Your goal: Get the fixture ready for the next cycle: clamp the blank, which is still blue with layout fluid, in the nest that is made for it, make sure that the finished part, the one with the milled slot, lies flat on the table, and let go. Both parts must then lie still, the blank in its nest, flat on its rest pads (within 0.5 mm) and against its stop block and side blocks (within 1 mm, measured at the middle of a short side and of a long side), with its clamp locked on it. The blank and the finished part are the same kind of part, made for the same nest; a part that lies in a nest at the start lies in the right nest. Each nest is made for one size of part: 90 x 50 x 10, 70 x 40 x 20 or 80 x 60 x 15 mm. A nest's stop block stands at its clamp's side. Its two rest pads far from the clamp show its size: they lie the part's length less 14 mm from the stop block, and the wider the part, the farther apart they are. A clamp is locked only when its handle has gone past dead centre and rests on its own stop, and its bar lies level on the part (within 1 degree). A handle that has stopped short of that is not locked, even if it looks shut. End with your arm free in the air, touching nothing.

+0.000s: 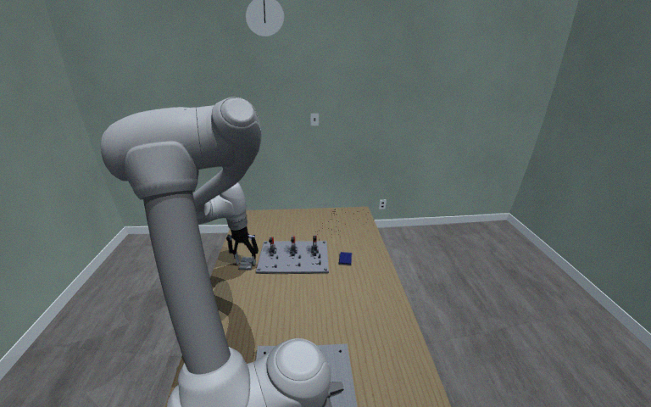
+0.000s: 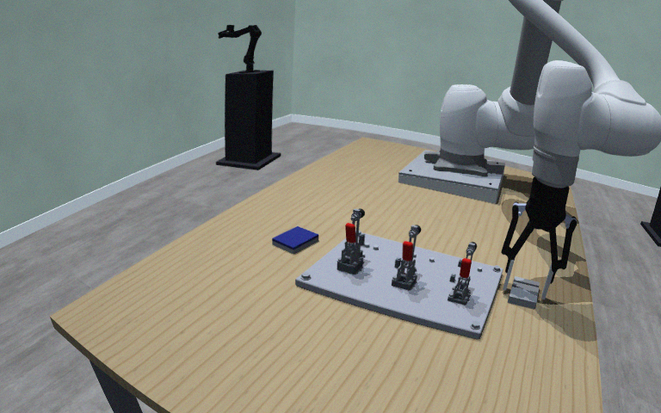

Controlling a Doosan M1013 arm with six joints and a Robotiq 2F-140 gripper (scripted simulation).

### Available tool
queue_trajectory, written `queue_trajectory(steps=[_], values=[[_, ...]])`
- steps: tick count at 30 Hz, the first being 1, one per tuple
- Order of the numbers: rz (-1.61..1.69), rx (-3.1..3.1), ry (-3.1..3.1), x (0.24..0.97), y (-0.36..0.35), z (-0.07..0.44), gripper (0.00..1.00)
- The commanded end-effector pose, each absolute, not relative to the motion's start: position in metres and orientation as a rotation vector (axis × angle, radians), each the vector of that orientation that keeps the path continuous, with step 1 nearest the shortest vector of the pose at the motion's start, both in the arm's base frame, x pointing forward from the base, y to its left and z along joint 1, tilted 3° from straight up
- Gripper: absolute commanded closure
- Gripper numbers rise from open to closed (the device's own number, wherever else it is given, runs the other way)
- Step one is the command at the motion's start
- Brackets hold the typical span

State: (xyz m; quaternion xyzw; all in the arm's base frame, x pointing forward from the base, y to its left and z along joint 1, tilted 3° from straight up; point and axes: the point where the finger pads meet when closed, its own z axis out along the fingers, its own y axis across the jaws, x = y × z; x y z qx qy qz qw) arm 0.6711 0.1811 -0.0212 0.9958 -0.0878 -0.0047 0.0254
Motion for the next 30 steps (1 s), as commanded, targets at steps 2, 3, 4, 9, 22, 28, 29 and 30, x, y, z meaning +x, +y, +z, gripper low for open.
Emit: queue_trajectory(steps=[2,3,4,9,22,28,29,30], values=[[-0.015,3.079,-0.271,0.671,0.181,-0.021,0.46],[-0.015,3.079,-0.271,0.671,0.181,-0.021,0.46],[-0.015,3.079,-0.271,0.671,0.181,-0.021,0.46],[-0.015,3.079,-0.271,0.671,0.181,-0.020,0.46],[-0.015,3.079,-0.271,0.672,0.184,0.030,0.46],[-0.015,3.079,-0.271,0.672,0.185,0.066,0.46],[-0.015,3.079,-0.271,0.672,0.186,0.070,0.46],[-0.015,3.079,-0.271,0.672,0.186,0.074,0.46]])
